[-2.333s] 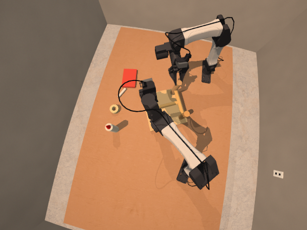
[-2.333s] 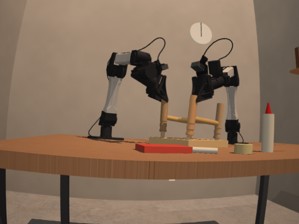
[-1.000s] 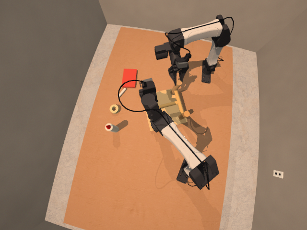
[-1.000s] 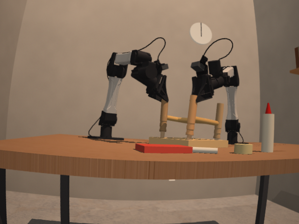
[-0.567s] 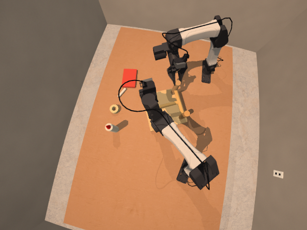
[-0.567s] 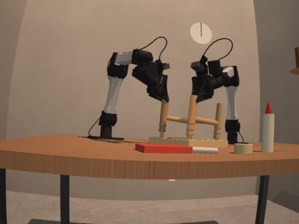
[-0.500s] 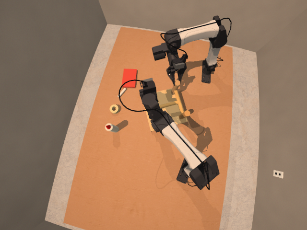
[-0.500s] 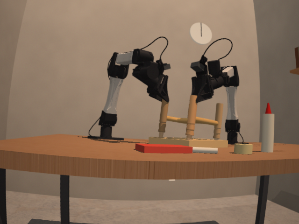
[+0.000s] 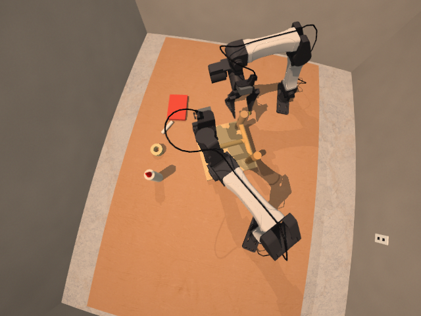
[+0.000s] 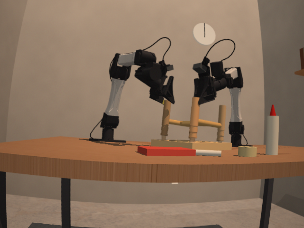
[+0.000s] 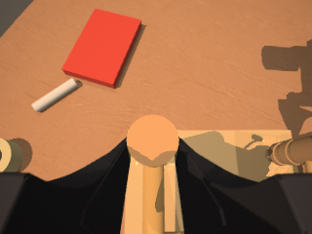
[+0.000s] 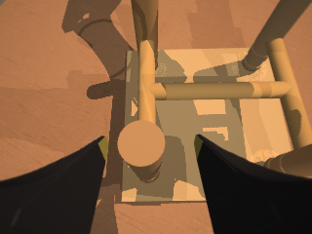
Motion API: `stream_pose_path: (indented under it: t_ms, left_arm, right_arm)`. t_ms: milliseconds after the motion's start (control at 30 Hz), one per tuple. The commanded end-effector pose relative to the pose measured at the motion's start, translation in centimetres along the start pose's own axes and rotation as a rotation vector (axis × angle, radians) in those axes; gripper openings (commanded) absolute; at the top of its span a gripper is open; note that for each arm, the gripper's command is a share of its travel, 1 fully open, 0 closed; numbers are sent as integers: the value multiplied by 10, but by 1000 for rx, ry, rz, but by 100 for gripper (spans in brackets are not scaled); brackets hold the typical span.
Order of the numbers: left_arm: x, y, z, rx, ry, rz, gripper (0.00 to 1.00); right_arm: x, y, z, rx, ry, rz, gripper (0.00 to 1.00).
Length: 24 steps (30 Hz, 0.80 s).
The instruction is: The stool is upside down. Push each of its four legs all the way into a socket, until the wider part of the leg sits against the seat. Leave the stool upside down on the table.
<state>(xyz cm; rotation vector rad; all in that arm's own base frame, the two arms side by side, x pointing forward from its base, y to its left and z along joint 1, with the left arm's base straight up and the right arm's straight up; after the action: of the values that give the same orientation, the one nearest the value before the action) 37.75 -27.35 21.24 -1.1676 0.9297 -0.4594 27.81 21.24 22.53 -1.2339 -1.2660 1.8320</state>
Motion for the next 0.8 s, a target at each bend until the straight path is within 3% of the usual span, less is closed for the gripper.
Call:
stream_pose_path:
  t_ms: [0,333,400,467,567,600,767]
  left_arm:
    - [-4,-26,13,17,-30,-79,30]
    - [-4,-26,13,17,-30,-79,30]
    - [-4,-26,13,17,-30,-79,30]
    - [-4,-26,13,17,-30,-79,30]
    - [-4,-26,13,17,-30,-79,30]
    - [-4,-26,13,17,-30,-79,30]
    - [-4,-26,13,17,-30,-79,30]
  right_arm:
    - [-2,-5,1,-25,15,-3,74]
    - [-3,-8,-6,-11,0,-3,74]
    - [-6,-16,9,-10,8,-2,74]
    - [-1,-4,4,7,-7,-2,74]
    - [-5,-12,6,-21,5,-1,74]
    - [-10,-31,11,-15,26,7,74]
    - [-11,-40,13,3,31,0,74]
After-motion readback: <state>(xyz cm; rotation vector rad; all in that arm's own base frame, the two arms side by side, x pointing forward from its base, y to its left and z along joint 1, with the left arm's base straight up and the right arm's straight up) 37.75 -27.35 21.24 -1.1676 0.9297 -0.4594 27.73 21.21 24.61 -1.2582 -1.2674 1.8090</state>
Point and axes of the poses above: on each arm, the point where the finger pads meet when closed, its own x axis out along the fingers, its own z axis across the jaws, y = z × x, the point moved 6 cm from there along -x, back along the fingers, and after that the axes turned 6 degrees about x, right-handed, at the moved point
